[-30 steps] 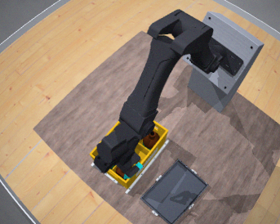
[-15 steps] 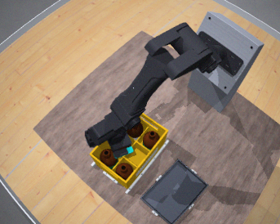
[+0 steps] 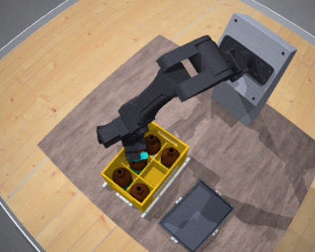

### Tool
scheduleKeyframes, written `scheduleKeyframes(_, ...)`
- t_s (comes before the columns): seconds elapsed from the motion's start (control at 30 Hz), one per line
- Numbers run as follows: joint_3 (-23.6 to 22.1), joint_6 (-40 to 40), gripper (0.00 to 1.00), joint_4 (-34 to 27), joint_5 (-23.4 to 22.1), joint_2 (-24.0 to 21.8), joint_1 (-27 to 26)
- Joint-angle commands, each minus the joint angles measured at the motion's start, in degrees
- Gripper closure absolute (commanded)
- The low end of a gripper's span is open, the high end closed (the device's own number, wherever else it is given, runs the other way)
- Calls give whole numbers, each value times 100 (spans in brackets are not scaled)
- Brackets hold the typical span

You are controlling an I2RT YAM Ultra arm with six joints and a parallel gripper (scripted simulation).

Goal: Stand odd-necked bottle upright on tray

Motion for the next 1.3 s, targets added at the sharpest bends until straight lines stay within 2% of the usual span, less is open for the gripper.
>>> scheduleKeyframes(0.0,230,164,0,-185,-182,-161,-113)
scheduleKeyframes(0.43,241,165,0,-199,-188,-157,-115)
scheduleKeyframes(0.47,241,154,100,-200,-127,-157,-115)
scheduleKeyframes(1.27,241,153,100,-200,-132,-158,-115)
